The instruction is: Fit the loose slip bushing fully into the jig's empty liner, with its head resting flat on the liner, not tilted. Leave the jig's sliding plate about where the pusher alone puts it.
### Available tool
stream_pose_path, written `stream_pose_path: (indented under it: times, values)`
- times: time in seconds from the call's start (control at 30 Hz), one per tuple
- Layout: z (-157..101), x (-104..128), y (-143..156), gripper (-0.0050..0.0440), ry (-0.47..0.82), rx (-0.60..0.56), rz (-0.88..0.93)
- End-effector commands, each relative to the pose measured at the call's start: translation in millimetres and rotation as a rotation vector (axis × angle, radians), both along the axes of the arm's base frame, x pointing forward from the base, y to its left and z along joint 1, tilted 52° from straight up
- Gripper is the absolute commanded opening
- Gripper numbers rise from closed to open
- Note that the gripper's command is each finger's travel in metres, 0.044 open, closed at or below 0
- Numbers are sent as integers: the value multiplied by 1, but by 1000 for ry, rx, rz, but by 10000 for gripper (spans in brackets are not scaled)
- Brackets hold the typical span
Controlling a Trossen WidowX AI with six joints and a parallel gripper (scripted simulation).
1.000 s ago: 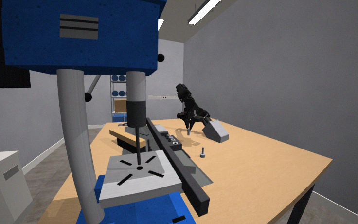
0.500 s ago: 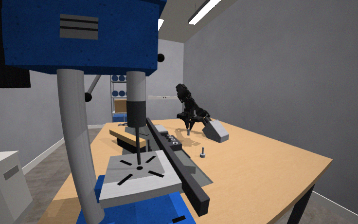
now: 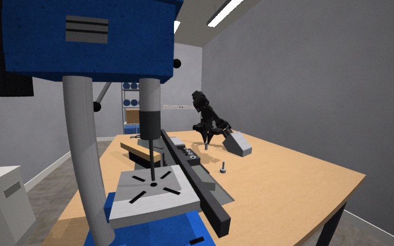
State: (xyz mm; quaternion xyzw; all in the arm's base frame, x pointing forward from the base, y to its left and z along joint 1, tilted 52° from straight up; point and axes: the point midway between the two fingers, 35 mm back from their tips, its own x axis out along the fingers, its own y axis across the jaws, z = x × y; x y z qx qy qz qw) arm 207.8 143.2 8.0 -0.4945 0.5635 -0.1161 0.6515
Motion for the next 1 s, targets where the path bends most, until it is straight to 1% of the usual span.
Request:
stream_pose_path:
  times: [0.0, 0.07, 0.4, 0.63, 0.73, 0.97]
  values:
    - [-6, 14, 19, -50, -12, 10, -2]
    - [-6, 14, 19, -50, -12, 10, -2]
    - [-27, 32, 47, -50, -15, 11, -5]
    - [-28, 33, 49, -50, 2, 3, 10]
    - [-28, 33, 49, -50, 49, -20, 51]
    - [-27, 33, 49, -50, 213, -95, 198]
